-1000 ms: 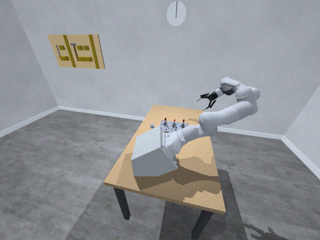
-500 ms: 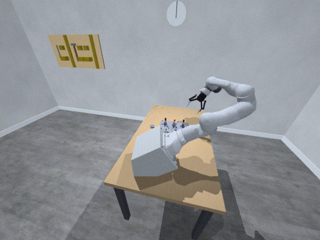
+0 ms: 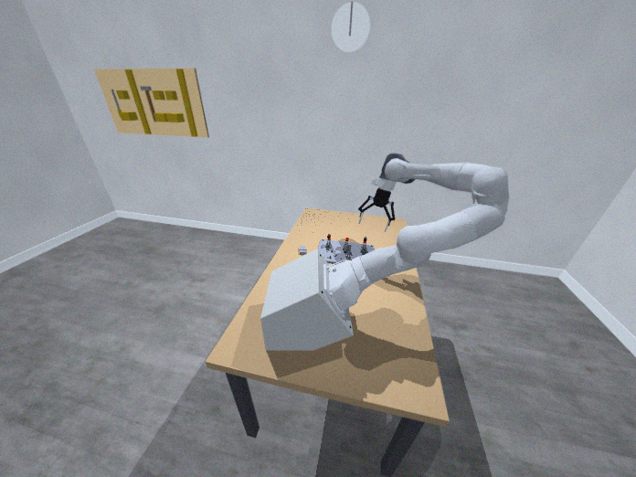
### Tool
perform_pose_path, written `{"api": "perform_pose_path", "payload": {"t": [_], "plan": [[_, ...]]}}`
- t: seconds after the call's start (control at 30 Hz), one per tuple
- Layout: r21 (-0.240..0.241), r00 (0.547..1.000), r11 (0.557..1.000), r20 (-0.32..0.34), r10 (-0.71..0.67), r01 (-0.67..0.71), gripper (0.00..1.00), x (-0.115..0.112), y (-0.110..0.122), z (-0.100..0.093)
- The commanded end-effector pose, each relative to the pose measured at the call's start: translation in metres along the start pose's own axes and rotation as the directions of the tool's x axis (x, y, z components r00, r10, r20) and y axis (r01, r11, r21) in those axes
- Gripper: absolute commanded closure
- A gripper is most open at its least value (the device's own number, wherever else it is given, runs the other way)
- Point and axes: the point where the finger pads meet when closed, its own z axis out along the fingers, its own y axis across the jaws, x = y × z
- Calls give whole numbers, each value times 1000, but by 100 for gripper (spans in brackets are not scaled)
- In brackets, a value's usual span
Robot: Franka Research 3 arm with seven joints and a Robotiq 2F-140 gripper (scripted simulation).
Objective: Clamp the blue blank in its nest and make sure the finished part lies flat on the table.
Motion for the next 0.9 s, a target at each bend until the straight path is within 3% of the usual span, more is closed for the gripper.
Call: {"api": "perform_pose_path", "payload": {"t": [0.0, 0.17, 0.5, 0.53, 0.87], "plan": [[-64, 993, 998, -114, -29, 21, 0, -1, -7, 7], [-142, 969, 985, -210, -128, 99, 0, -13, -17, 17], [-169, 956, 977, -243, -165, 126, 0, -18, -21, 20], [-169, 956, 977, -243, -165, 126, 72, -18, -21, 20], [-169, 956, 977, -243, -165, 126, 72, -18, -21, 20]]}}
